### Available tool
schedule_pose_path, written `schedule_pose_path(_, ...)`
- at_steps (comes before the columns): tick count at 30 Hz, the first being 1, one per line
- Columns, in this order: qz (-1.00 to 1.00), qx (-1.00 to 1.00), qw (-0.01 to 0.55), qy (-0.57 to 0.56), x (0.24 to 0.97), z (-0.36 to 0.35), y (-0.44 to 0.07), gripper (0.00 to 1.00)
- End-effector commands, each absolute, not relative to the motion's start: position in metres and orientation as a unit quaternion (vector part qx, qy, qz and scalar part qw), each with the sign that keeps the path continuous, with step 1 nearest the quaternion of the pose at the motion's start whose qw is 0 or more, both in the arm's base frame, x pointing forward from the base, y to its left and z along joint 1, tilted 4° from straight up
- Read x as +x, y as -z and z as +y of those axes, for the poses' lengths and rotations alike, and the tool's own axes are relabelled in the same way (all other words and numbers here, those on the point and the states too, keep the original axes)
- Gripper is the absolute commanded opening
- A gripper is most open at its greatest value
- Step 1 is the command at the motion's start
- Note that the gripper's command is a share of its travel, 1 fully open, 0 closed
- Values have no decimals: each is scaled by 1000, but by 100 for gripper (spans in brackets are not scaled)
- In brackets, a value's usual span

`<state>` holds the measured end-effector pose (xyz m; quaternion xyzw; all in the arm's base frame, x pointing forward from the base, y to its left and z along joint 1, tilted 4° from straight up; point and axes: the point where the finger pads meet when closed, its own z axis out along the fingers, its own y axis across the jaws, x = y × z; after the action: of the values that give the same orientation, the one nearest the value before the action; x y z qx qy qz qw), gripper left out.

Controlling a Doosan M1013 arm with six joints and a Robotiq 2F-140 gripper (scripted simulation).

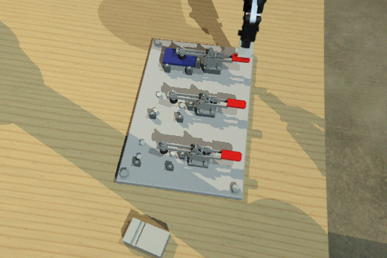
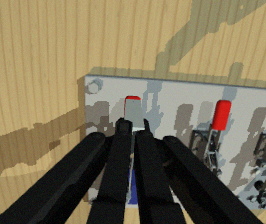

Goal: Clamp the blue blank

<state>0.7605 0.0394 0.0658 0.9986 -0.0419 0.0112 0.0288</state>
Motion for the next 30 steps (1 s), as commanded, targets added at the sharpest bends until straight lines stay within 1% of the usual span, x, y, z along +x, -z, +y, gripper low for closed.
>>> schedule_pose_path(1,-42,999,29,-11,761,39,-66,0)
schedule_pose_path(30,-42,999,29,-11,761,39,-63,0)
